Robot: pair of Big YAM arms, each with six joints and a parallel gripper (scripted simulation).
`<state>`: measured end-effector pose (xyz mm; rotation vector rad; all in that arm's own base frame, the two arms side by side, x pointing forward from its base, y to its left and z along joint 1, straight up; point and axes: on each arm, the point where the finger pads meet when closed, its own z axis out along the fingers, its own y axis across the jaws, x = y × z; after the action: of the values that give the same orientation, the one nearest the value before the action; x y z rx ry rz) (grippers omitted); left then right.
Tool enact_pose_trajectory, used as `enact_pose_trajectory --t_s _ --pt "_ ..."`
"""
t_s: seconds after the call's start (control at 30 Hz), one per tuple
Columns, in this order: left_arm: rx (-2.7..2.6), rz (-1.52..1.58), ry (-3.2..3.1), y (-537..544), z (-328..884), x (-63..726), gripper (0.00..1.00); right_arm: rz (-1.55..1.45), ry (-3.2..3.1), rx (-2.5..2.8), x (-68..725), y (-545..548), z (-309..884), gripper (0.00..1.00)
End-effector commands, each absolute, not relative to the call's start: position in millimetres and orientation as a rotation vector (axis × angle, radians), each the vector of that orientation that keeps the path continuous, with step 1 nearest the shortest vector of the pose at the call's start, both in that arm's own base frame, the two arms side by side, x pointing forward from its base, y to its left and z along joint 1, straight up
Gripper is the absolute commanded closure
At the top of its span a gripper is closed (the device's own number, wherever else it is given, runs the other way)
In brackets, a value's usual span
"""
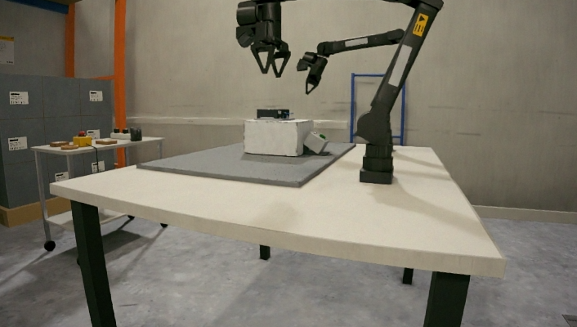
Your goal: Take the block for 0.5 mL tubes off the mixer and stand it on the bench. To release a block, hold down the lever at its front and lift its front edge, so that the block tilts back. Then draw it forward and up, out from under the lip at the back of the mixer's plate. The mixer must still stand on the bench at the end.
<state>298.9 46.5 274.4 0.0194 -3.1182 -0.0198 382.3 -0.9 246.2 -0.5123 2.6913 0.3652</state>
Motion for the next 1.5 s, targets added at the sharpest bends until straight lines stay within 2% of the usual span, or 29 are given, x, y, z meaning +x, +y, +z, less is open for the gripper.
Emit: enact_pose_trajectory --t_s 0.0,0.53,1.13,1.47 --pt "0.041 -0.028 -3.168 49 295 317 0.00 0.340 2.720 -0.410 359 -8 268 1.00" --pt "0.064 -0.025 -3.157 49 287 298 0.00 0.155 2.904 -0.202 303 -25 300 1.00" --pt "0.060 -0.022 -3.145 51 287 310 0.00 -0.059 3.133 0.091 293 -27 299 1.00" --pt "0.058 -0.023 -3.152 51 290 312 0.00 -0.033 3.109 0.062 272 -38 297 1.00"
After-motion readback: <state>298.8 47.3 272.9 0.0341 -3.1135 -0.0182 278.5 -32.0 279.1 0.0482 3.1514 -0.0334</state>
